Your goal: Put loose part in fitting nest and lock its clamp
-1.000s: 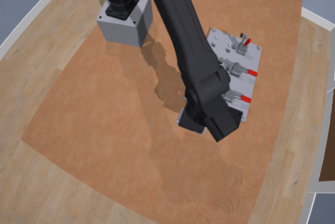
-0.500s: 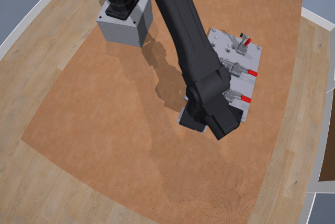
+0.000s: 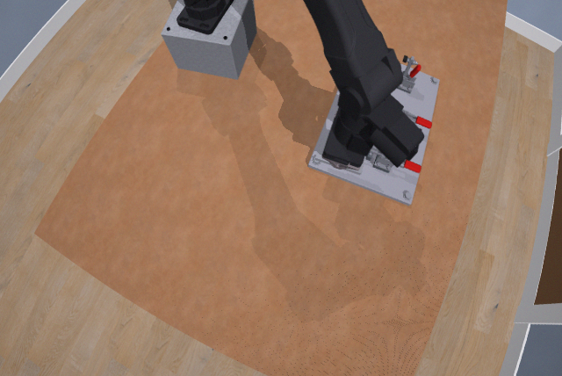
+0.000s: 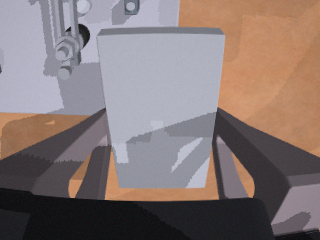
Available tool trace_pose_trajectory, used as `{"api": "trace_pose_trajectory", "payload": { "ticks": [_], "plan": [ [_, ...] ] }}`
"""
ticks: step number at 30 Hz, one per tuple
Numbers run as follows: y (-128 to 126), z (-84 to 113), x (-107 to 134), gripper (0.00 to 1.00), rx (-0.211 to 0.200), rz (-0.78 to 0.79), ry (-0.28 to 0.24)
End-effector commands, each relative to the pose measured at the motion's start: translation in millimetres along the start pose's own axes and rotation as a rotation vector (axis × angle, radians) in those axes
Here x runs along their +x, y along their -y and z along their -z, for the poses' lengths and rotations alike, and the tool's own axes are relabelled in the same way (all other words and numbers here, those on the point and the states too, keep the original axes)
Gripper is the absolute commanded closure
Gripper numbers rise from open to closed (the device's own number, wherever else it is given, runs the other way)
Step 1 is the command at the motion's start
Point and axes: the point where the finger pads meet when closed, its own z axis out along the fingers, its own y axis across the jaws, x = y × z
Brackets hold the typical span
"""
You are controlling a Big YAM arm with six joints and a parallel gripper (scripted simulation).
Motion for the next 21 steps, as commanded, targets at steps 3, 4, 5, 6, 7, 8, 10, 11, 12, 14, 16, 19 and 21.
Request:
{"api": "trace_pose_trajectory", "payload": {
  "ticks": [3, 4, 5, 6, 7, 8, 10, 11, 12, 14, 16, 19, 21],
  "plan": [
    [-38.4, 8.0, -11.7, 1.0, 0.021, -0.047, 0.036],
    [-49.7, 7.4, -12.2, 1.0, 0.02, -0.047, 0.037],
    [-61.0, 7.0, -12.8, 1.0, 0.019, -0.047, 0.037],
    [-72.3, 6.5, -13.3, 1.0, 0.018, -0.047, 0.037],
    [-84.0, 4.3, -13.0, 1.0, 0.016, -0.047, 0.033],
    [-96.6, -2.0, -10.6, 1.0, 0.012, -0.045, 0.017],
    [-119.8, -7.8, -8.9, 1.0, 0.009, -0.043, 0.003],
    [-130.6, -8.5, -9.2, 1.0, 0.009, -0.043, 0.003],
    [-141.2, -8.8, -9.6, 1.0, 0.009, -0.043, 0.003],
    [-160.2, -3.4, -25.2, 1.0, 0.01, -0.046, 0.029],
    [-160.2, -3.4, -25.2, 1.0, 0.01, -0.046, 0.029],
    [-190.2, -2.9, -26.7, 1.0, 0.009, -0.045, 0.022],
    [-208.7, -1.7, -31.8, 1.0, 0.007, -0.046, 0.031]
  ]
}}
